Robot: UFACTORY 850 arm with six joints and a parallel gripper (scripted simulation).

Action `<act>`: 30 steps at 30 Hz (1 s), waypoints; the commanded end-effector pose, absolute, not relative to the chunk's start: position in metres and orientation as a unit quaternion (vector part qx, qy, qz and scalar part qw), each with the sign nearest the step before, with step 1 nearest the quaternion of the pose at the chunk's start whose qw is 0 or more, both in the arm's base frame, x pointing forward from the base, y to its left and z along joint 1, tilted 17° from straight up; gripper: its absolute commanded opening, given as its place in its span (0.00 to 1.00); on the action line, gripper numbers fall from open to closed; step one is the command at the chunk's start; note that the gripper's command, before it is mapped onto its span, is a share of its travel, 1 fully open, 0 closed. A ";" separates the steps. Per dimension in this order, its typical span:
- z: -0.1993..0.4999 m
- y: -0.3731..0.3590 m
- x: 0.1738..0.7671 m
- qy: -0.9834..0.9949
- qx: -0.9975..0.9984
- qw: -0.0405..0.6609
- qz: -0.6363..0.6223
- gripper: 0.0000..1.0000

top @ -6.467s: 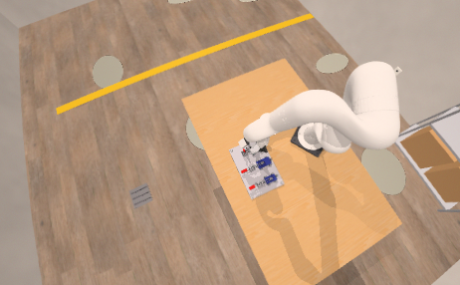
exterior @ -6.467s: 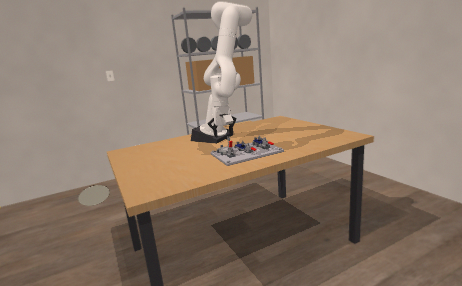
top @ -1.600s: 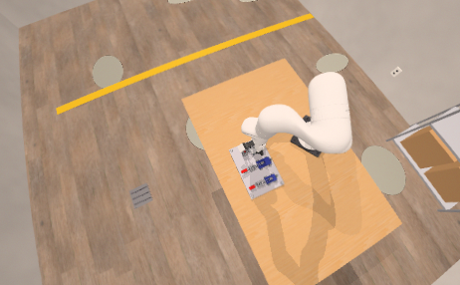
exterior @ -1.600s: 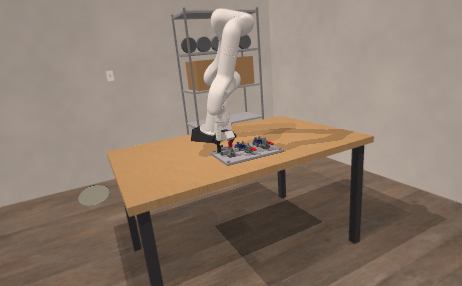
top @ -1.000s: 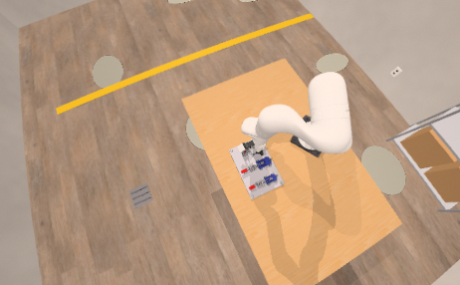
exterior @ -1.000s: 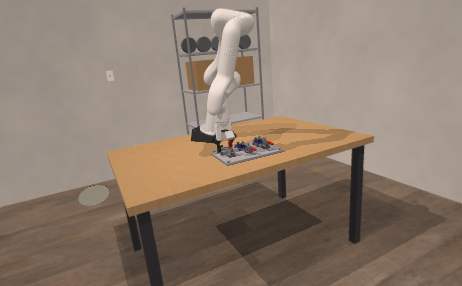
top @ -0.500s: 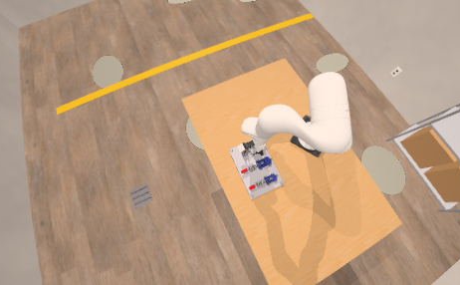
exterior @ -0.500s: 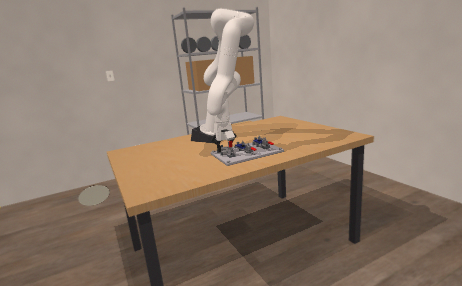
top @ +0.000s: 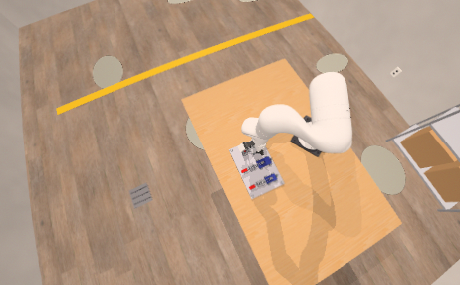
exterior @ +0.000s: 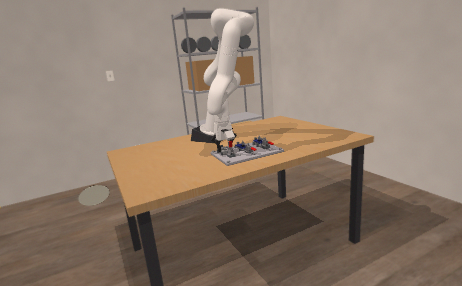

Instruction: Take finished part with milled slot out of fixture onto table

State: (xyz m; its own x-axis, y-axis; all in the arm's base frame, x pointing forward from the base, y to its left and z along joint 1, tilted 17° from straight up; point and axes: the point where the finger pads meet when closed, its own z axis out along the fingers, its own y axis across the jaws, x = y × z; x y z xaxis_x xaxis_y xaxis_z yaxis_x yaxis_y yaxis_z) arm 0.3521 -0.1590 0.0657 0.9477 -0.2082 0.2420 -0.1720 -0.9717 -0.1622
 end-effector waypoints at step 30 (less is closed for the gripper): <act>0.093 -0.163 0.345 0.097 -0.984 0.069 -0.130 0.00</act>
State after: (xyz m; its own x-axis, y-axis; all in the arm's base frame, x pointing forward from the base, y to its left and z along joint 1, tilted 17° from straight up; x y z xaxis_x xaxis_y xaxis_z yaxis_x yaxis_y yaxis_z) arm 0.3457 -0.1617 0.0879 0.9468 -0.2082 0.2454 -0.1724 -0.9720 -0.1597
